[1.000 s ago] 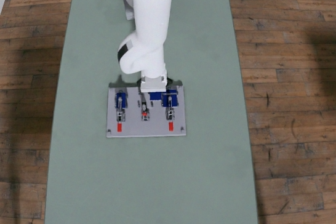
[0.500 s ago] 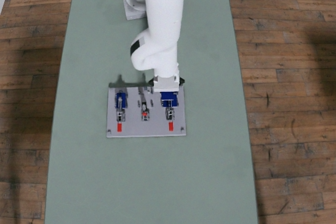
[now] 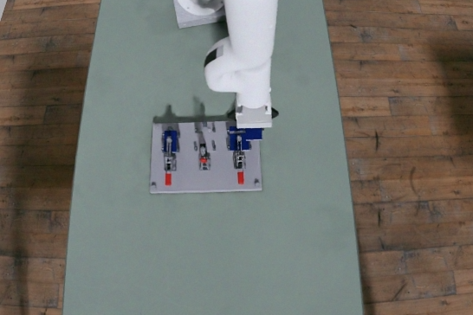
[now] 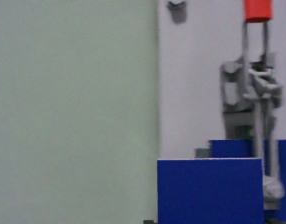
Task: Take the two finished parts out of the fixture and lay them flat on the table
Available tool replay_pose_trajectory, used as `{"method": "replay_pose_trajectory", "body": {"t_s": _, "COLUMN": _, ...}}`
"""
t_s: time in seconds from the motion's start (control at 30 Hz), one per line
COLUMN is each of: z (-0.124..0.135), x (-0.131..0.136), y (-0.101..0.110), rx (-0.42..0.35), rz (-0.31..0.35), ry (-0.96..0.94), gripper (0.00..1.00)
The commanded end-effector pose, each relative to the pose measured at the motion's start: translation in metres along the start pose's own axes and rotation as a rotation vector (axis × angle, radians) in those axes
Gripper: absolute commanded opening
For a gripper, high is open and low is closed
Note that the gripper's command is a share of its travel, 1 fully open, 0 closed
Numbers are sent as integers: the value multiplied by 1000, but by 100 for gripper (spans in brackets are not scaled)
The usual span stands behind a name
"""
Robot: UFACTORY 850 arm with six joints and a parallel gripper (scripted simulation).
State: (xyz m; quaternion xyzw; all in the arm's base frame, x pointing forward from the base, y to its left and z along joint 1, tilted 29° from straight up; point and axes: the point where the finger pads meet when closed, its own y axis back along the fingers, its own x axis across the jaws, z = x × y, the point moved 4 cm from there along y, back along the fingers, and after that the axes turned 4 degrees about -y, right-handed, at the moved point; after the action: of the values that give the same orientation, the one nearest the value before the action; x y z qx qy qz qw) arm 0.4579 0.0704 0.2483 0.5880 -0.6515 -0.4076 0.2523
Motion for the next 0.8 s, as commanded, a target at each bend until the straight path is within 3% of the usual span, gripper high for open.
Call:
{"method": "replay_pose_trajectory", "body": {"t_s": 0.0, "z": 0, "x": -23, "y": -1, "rx": 4, "rz": 38, "ry": 2, "gripper": 0}}
{"method": "replay_pose_trajectory", "body": {"t_s": 0.5, "z": 3, "x": -64, "y": -2, "rx": 4, "rz": 38, "ry": 2, "gripper": 0}}
{"method": "replay_pose_trajectory", "body": {"t_s": 0.77, "z": 4, "x": -73, "y": -3, "rx": 4, "rz": 38, "ry": 2, "gripper": 0}}
